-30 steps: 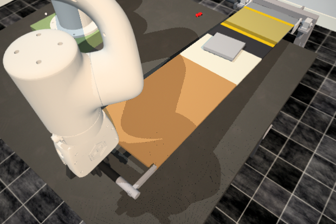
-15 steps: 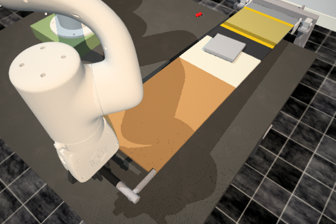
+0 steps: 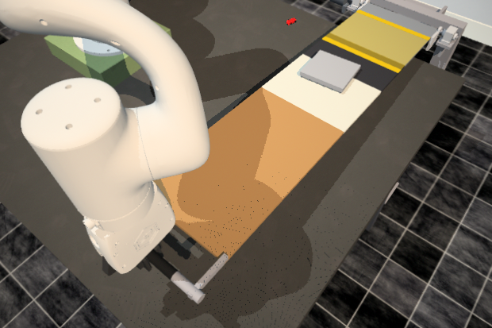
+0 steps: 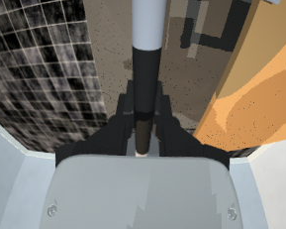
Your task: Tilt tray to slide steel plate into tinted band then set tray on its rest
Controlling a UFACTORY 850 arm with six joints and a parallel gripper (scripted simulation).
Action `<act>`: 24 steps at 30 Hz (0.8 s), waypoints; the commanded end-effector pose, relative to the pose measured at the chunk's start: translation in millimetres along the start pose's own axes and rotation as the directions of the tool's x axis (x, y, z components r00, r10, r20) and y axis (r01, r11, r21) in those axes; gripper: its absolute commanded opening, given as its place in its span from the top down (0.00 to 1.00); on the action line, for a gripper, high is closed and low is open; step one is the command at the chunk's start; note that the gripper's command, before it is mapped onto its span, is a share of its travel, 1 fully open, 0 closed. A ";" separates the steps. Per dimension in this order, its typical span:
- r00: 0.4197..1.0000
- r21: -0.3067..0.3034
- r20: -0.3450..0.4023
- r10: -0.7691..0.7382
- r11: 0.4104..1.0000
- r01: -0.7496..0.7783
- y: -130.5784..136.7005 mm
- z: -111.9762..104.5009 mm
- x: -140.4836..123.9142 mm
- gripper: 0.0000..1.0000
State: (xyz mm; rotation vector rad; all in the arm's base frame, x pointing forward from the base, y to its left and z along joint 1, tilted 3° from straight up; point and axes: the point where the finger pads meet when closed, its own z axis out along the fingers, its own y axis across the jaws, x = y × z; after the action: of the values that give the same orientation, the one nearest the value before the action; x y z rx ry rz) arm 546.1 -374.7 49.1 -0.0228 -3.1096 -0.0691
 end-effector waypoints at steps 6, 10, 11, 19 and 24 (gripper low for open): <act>1.000 0.001 0.002 0.000 1.000 0.000 0.1 -8.0 -1.3 1.00; 1.000 0.001 0.002 0.000 1.000 0.000 -1.6 7.4 -1.4 1.00; 1.000 0.001 0.002 0.000 1.000 0.000 -1.6 7.4 -1.4 1.00; 1.000 0.001 0.002 0.000 1.000 0.000 7.2 -55.1 -1.2 1.00; 1.000 0.001 0.002 0.000 1.000 0.000 -1.3 4.2 -1.4 1.00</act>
State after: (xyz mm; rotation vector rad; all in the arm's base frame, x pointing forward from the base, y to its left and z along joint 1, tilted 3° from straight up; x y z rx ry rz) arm 548.0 -371.6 84.5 -0.0210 -3.1097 -0.0697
